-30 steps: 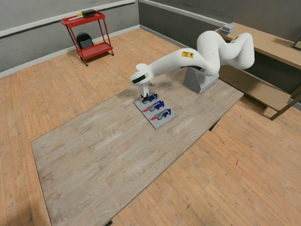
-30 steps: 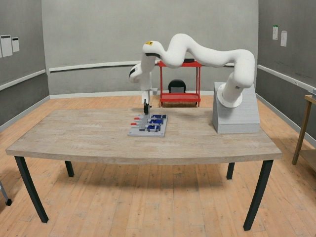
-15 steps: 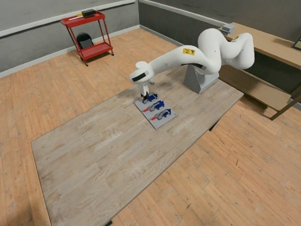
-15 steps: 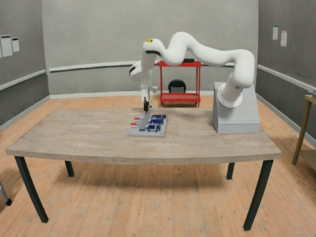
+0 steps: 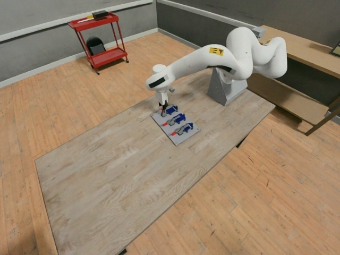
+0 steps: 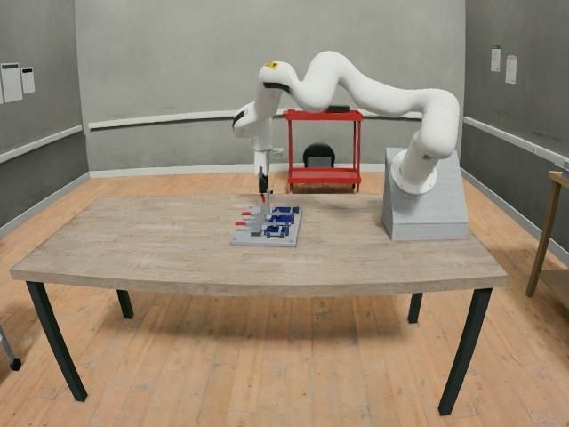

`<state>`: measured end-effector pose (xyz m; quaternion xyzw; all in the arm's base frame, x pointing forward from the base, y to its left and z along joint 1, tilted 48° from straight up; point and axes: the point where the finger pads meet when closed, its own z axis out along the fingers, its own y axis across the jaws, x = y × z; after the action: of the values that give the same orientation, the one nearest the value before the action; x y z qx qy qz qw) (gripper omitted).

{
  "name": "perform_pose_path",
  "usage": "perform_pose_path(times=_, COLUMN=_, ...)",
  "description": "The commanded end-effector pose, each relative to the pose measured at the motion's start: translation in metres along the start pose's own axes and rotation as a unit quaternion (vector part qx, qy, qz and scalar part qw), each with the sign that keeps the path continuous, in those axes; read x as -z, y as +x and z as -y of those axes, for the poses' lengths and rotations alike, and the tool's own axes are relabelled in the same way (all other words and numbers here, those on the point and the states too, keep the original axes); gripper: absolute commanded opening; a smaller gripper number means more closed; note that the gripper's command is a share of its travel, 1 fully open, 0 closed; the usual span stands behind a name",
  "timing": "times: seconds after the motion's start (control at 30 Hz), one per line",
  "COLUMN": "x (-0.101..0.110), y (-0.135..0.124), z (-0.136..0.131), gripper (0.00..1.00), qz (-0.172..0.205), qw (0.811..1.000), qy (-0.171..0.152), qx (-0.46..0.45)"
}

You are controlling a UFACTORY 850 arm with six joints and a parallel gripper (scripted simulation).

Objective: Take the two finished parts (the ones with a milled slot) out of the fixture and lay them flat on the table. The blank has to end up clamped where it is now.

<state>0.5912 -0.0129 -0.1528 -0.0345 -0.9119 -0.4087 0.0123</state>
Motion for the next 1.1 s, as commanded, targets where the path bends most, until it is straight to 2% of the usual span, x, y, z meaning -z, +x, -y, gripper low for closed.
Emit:
perform_pose_path(times=0.0, x=0.0030, y=-0.0007, z=0.0000, gripper=0.48, qz=0.001, qw=1.000, qy=0.000, qx=0.000)
perform_pose_path(times=0.37, x=0.0032, y=-0.0007, z=0.0000, gripper=0.48, qz=0.001, qw=1.000, qy=0.000, qx=0.000)
perform_pose_path(times=0.4, x=0.0032, y=-0.0007, z=0.0000, gripper=1.00, qz=0.001, qw=1.000, qy=0.000, qx=0.000)
perform_pose_path(times=1.07, x=0.0008, y=-0.0007, z=0.0000, gripper=1.00, qz=0.001, qw=1.000, qy=0.000, qx=0.000)
